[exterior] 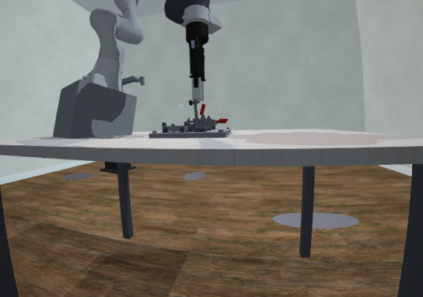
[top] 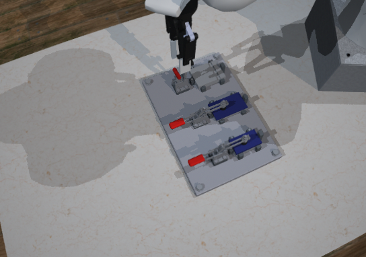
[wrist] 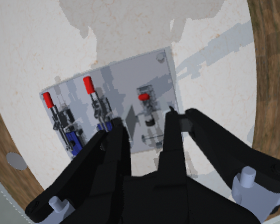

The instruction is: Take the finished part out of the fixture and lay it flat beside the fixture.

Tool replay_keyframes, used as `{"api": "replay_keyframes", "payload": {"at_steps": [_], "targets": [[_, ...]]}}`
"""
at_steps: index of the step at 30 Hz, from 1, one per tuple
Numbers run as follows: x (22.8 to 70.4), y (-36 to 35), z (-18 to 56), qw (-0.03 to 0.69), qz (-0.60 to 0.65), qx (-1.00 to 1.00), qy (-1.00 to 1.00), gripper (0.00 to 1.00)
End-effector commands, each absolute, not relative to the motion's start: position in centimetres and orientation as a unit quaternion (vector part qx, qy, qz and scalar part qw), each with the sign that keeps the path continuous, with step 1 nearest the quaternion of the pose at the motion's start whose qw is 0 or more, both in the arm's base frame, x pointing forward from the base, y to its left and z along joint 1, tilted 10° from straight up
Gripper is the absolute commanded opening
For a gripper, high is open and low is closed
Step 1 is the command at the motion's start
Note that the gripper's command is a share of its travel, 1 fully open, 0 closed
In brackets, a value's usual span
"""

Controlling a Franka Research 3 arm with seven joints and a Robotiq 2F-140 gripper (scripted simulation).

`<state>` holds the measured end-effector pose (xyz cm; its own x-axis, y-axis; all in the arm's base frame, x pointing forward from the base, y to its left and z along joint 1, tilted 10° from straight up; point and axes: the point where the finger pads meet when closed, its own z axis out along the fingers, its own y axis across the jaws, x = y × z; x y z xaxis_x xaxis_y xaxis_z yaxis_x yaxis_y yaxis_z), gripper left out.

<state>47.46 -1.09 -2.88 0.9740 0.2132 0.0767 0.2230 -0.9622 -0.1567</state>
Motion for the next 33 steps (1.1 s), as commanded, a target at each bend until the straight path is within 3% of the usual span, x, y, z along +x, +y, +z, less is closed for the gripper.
{"api": "replay_keyframes", "payload": {"at_steps": [1,17,18,33], "targets": [[47.36,-1.03,-2.83,0.083,-0.029,-0.99,-0.112,0.28],[47.36,-1.03,-2.83,0.083,-0.029,-0.99,-0.112,0.28],[47.36,-1.03,-2.83,0.083,-0.029,-0.99,-0.112,0.58],[47.37,-0.96,-3.23,0.083,-0.029,-0.99,-0.112,0.58]]}}
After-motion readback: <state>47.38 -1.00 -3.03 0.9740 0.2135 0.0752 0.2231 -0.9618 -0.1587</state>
